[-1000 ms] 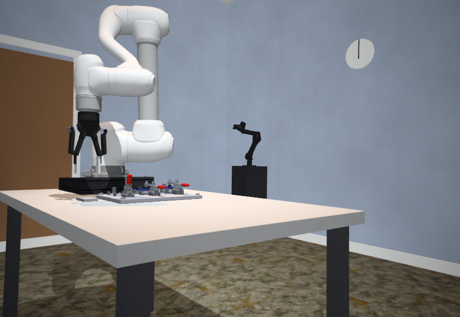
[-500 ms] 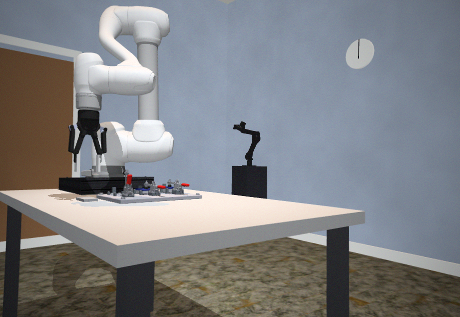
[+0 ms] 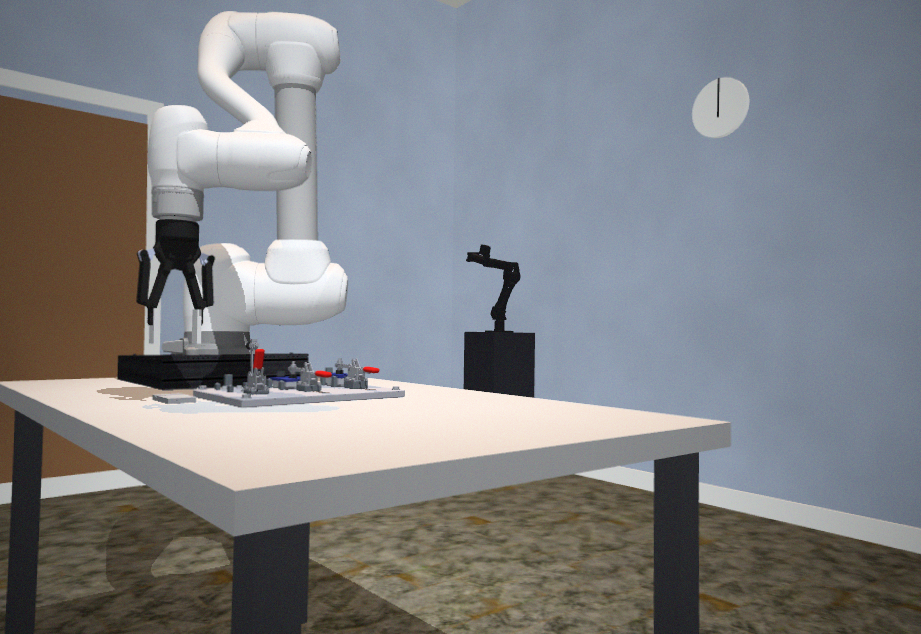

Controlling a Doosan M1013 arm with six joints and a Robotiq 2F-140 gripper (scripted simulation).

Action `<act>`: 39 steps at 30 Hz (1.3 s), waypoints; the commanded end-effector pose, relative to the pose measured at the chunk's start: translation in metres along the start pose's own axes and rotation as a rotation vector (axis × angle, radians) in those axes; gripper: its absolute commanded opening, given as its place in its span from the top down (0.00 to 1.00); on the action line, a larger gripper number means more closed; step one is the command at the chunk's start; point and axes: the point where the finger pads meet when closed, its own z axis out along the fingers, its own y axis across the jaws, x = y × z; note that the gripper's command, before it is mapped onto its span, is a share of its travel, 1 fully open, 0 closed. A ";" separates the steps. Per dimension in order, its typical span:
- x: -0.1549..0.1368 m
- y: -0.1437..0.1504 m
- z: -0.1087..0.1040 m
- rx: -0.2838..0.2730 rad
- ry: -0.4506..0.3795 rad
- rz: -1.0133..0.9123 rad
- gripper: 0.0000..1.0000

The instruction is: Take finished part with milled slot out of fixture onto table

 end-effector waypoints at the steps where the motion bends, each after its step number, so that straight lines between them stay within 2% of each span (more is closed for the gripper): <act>1: 0.000 0.000 0.000 0.000 0.000 0.000 0.53; 26: 0.000 0.000 -0.005 0.000 0.000 0.000 0.53; 39: 0.000 0.000 -0.039 0.000 0.000 0.000 0.53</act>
